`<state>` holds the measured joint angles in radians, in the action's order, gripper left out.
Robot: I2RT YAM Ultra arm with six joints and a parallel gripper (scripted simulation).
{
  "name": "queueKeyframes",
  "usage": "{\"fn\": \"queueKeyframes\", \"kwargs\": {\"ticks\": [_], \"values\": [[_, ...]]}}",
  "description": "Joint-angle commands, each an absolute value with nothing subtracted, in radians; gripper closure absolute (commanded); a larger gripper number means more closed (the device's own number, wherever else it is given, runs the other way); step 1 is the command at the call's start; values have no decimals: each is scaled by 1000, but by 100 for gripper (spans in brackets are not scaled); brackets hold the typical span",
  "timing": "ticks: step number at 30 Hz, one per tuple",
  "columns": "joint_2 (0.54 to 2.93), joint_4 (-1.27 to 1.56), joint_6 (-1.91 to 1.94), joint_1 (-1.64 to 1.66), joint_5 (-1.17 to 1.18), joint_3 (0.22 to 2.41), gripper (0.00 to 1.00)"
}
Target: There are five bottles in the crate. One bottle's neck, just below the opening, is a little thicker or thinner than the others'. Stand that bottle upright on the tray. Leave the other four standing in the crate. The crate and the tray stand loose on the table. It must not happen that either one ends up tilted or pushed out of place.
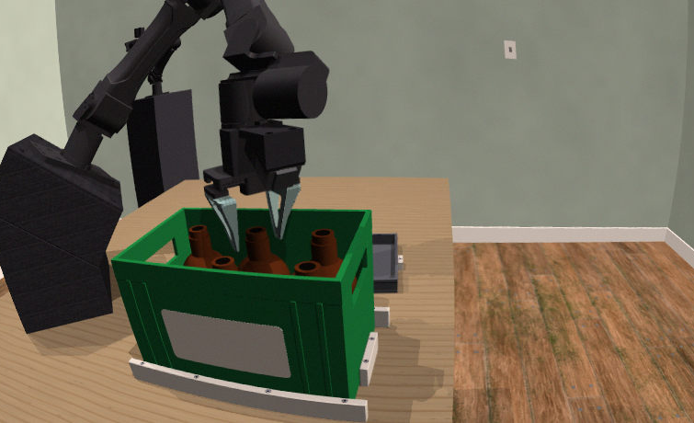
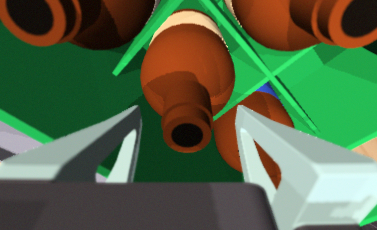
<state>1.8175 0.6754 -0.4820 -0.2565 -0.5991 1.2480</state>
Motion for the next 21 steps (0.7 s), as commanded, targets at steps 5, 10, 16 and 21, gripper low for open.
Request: {"fn": "queueKeyframes", "kwargs": {"ticks": [5, 10, 16, 21], "values": [[1812, 669, -487, -269, -593, 1238, 39], [1801, 689, -481, -274, -594, 1247, 39], [1779, 716, -464, -285, -604, 1278, 39], [1764, 749, -448, -299, -610, 1289, 39]]}}
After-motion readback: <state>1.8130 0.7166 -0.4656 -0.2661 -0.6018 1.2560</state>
